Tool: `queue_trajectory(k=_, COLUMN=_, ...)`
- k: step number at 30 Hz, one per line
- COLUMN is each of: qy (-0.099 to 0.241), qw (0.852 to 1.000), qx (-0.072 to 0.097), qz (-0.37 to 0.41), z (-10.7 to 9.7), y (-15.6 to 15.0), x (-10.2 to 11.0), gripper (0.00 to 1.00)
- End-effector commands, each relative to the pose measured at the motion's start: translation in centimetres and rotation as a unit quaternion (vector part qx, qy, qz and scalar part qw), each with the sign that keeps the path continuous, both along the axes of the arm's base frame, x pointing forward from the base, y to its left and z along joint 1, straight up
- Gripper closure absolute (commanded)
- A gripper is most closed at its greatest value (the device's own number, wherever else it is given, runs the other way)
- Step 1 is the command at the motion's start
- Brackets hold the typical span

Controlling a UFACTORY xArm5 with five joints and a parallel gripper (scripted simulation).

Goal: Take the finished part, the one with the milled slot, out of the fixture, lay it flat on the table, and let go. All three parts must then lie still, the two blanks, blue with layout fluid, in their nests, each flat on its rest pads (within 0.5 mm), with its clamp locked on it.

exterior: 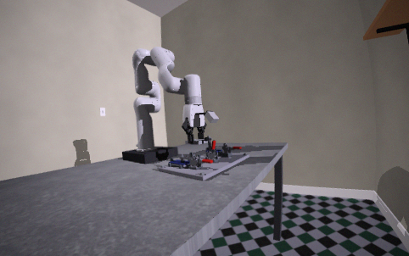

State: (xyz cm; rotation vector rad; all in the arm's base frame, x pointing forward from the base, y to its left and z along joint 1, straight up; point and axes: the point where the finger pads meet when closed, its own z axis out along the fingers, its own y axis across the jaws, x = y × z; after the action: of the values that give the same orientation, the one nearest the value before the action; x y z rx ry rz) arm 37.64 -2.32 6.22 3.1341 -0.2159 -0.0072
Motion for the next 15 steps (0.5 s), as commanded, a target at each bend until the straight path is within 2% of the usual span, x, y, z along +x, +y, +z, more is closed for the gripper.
queue_trajectory(k=1, qy=-0.002, qw=1.000, qx=0.000, qz=0.000, z=0.1, y=0.0, x=0.1, gripper=1.00)
queue_trajectory(k=15, qy=-0.002, qw=1.000, qx=0.000, qz=0.000, z=0.1, y=1.4, x=0.3, gripper=1.00)
